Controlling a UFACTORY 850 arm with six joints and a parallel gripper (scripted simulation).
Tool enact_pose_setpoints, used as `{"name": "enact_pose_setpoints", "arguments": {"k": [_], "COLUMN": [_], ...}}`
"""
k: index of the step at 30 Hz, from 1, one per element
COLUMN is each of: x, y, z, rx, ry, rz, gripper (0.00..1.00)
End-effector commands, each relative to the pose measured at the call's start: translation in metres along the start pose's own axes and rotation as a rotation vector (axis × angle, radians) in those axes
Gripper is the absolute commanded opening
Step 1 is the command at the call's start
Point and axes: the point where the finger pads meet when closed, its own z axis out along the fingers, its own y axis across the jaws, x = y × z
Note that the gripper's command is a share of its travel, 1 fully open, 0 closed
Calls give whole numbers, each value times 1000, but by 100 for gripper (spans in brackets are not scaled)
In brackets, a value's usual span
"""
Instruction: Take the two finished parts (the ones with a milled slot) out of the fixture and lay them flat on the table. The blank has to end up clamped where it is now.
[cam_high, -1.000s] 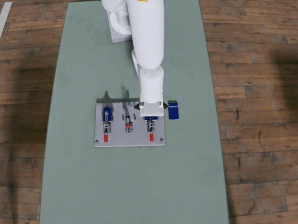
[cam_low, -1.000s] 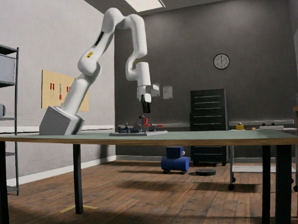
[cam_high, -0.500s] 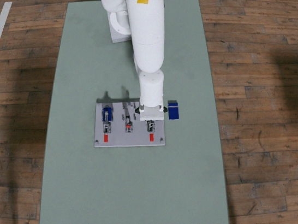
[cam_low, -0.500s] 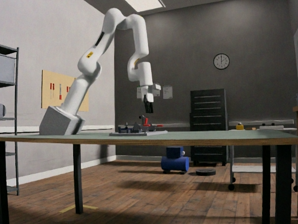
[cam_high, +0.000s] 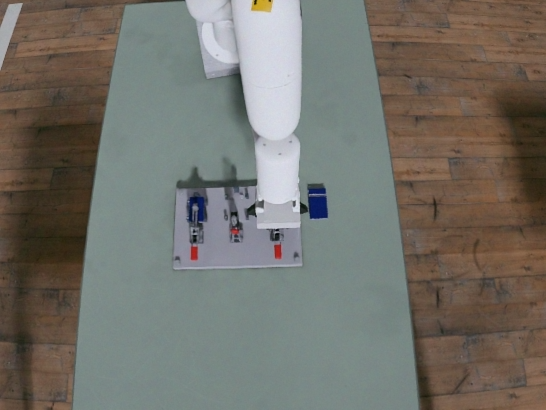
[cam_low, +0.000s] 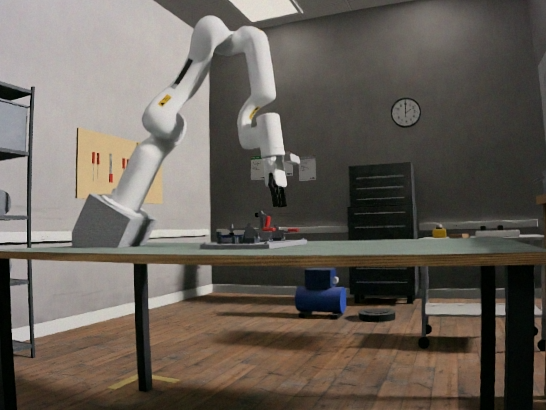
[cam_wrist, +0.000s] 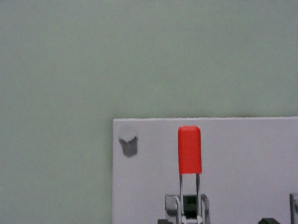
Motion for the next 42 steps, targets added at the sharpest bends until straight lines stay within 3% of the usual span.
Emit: {"name": "enact_pose_setpoints", "arguments": {"k": [1, 16, 42], "x": [6, 37, 46], "y": [0, 0, 0], "z": [0, 4, 9], "rx": [-4, -4, -4], "ry": [-33, -33, -33], "rz": [0, 0, 0], "gripper": [48, 48, 48]}}
